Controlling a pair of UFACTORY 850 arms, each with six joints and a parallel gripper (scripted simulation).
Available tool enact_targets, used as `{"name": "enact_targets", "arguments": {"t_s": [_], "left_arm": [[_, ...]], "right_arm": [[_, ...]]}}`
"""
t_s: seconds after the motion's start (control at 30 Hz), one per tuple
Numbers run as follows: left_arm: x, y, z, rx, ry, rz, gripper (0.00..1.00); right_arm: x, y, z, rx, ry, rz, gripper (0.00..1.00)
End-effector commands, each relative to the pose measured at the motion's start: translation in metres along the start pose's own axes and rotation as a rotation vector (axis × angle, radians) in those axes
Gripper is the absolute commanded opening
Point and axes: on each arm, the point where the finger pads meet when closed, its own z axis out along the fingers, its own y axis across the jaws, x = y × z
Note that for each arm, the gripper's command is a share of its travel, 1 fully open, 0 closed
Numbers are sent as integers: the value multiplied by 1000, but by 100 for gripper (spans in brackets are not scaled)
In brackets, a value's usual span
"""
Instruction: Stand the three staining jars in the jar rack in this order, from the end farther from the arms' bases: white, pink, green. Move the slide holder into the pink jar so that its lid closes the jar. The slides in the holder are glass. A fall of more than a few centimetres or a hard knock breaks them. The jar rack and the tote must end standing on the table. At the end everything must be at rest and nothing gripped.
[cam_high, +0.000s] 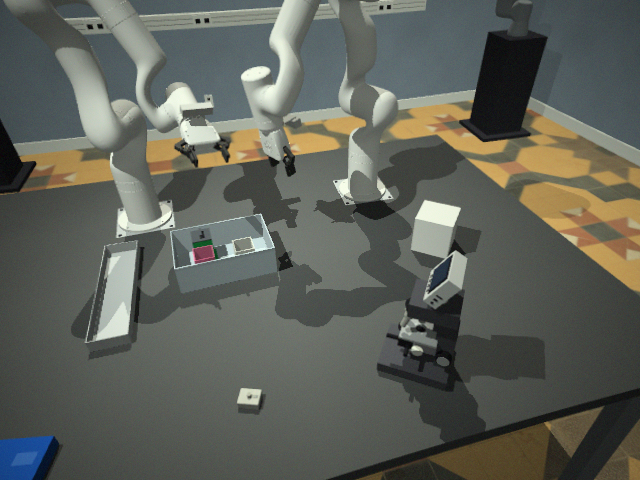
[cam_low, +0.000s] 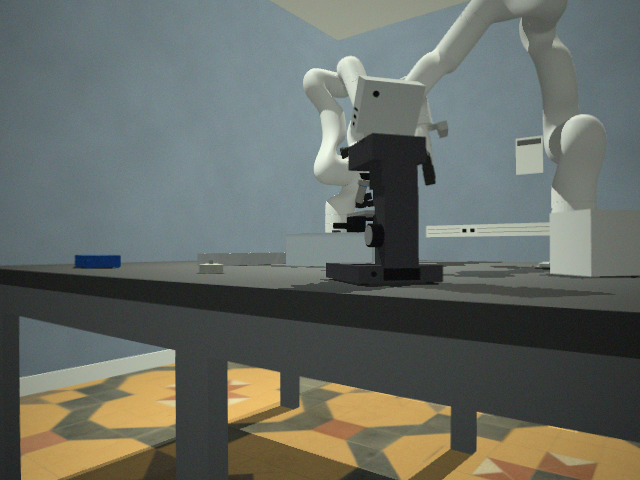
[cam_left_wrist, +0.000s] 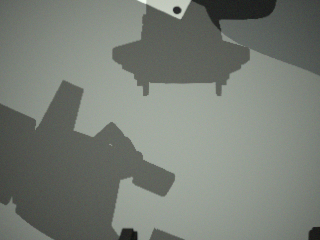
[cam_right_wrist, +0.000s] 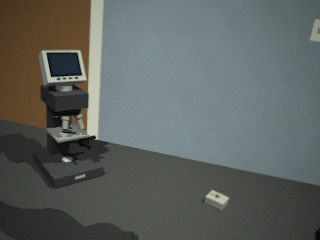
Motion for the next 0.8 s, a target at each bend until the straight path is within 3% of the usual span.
{"name": "enact_targets", "arguments": {"t_s": [0.0,0.53,0.57,0.77], "left_arm": [[-1,0,-1,0,-2,0,100],[-1,0,-1,0,-2,0,100],[4,2,0,-3,-4,33,100],[32,12,3,-20,-20,232,100]], "right_arm": [[1,0,0,0,1,1,100],[1,0,0,0,1,1,100],[-1,4,2,-24,-19,-9,45],[-16,28,10,-129,-119,-54,45]]}}
